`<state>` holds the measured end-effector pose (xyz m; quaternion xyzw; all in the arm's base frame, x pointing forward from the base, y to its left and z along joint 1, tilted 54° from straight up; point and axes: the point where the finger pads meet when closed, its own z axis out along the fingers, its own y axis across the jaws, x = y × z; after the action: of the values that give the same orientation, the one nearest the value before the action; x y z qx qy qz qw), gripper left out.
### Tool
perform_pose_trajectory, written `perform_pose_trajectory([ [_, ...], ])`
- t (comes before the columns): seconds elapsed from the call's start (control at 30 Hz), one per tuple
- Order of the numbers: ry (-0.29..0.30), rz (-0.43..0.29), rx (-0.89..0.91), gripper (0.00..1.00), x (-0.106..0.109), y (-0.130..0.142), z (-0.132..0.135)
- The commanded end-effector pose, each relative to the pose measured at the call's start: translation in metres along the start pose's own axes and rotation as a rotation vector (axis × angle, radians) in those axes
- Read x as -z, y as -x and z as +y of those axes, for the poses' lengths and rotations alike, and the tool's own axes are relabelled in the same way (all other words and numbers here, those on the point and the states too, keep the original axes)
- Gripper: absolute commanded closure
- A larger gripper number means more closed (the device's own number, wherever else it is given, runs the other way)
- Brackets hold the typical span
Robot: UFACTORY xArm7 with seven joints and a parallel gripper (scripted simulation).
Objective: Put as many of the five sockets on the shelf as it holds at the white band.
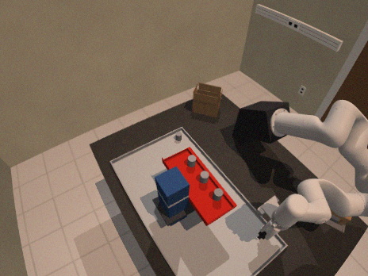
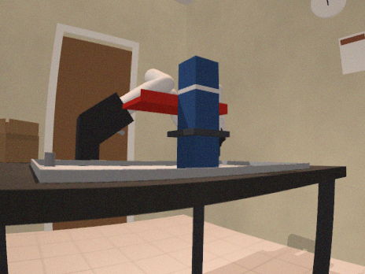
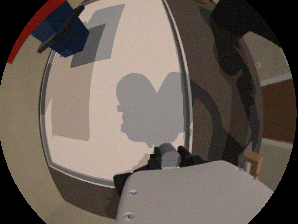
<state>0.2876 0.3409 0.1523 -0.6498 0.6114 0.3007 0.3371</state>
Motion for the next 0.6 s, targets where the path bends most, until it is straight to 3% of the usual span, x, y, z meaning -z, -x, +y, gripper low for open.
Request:
perform_pose_trajectory([
  [0.0, 0.000, 0.000, 0.000, 1.00, 0.0068, 0.0004, -0.0002],
  [0.57, 0.000, 0.000, 0.000, 1.00, 0.0108, 0.0004, -0.0002],
])
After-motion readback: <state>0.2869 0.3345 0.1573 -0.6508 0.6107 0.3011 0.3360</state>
